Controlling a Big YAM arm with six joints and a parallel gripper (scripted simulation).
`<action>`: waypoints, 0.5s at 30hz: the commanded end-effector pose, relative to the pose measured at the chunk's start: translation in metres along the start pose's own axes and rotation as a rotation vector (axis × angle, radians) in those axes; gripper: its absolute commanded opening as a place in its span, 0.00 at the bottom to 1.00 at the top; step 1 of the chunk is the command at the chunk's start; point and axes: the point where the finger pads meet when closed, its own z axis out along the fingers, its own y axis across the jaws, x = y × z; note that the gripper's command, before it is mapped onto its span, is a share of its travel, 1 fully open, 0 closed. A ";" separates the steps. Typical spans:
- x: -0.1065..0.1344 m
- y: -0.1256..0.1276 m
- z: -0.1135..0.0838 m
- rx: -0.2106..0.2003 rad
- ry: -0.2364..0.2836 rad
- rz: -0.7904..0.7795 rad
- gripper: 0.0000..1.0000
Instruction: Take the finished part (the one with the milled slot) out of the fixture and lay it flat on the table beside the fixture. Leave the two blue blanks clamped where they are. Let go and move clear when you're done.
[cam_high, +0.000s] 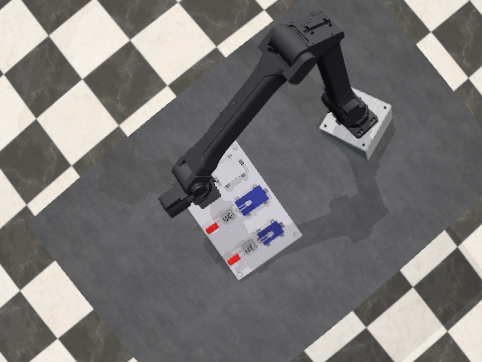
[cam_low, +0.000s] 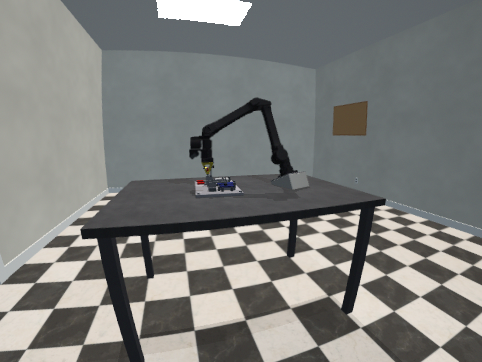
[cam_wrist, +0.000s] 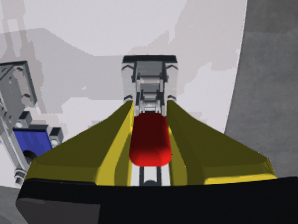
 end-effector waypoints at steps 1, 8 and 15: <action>0.015 0.000 -0.030 -0.007 -0.006 -0.034 0.00; 0.010 -0.004 -0.033 -0.005 -0.016 -0.022 0.45; -0.008 -0.002 -0.021 -0.003 -0.028 -0.011 0.45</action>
